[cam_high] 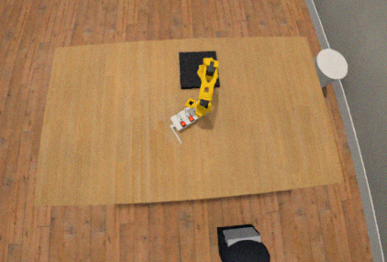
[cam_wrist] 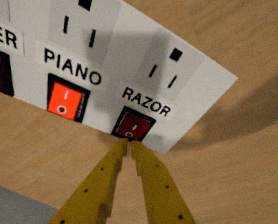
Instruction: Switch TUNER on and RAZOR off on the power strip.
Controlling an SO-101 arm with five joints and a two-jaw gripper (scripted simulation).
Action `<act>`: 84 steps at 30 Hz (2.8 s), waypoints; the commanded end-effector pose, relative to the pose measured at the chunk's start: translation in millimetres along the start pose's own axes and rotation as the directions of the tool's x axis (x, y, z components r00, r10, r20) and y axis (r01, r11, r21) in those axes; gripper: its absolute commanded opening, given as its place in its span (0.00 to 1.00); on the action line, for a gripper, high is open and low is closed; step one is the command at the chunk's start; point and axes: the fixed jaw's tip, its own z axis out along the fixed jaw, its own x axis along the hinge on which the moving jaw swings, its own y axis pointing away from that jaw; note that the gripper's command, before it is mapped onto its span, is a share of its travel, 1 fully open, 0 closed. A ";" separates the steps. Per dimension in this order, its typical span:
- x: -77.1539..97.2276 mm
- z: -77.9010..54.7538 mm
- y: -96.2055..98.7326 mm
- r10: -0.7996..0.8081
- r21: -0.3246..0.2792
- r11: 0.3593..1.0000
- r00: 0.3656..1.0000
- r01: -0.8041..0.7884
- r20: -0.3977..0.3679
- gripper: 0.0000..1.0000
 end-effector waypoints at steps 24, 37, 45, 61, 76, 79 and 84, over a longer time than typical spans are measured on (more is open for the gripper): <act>1.5 -10.3 0.0 -0.006 0.007 1.000 1.000 0.006 0.002 0.00; 2.1 -10.5 -0.5 0.018 0.007 1.000 1.000 -0.018 0.002 0.00; 3.2 -10.9 -1.4 0.059 0.007 0.998 0.998 -0.059 0.002 0.00; 6.8 -12.3 -4.3 0.191 0.007 0.982 0.982 -0.191 0.003 0.00; 12.1 -14.4 -9.3 0.385 0.007 0.923 0.923 -0.385 0.004 0.00; 13.6 -14.9 -10.8 0.438 0.007 0.899 0.899 -0.438 0.004 0.00; 15.1 -15.6 -12.5 0.493 0.006 0.870 0.870 -0.493 0.004 0.00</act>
